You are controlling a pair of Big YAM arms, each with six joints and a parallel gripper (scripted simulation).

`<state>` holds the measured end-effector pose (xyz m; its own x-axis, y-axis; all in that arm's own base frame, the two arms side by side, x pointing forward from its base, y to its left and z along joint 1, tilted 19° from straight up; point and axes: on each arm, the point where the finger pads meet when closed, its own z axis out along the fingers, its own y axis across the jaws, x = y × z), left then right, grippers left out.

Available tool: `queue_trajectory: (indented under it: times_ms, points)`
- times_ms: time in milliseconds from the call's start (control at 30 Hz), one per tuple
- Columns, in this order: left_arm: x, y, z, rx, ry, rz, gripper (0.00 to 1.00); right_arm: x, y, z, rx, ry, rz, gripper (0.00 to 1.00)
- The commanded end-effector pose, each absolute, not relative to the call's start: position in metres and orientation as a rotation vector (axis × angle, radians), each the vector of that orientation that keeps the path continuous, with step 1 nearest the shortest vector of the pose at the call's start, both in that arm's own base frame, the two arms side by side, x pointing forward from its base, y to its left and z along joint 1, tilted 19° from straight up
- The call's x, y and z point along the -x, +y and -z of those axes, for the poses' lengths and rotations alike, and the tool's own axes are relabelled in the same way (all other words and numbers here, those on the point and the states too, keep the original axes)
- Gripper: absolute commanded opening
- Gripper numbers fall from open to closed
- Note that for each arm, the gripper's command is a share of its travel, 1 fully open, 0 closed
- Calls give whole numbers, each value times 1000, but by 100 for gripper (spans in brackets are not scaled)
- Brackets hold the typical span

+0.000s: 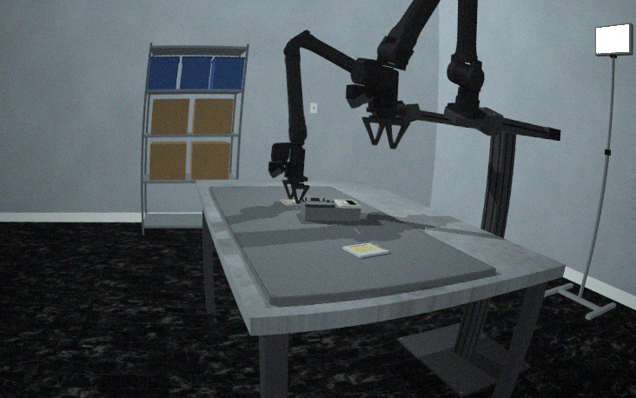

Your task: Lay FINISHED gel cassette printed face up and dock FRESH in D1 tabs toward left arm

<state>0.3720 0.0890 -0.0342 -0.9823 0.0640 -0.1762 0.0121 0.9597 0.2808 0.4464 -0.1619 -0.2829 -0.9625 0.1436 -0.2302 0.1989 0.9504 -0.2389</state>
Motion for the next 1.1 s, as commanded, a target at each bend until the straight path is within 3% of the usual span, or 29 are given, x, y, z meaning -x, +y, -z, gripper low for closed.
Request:
queue_trajectory:
  times_ms: [0, 1067]
  points:
    - [-373, 84, 27, -64, 2916, -419, 100, -446, -159, 279, -255, 2896, 385, 98]
    - [-373, 84, 27, -64, 2916, -419, 100, -443, -154, 272, -256, 2900, 385, 98]
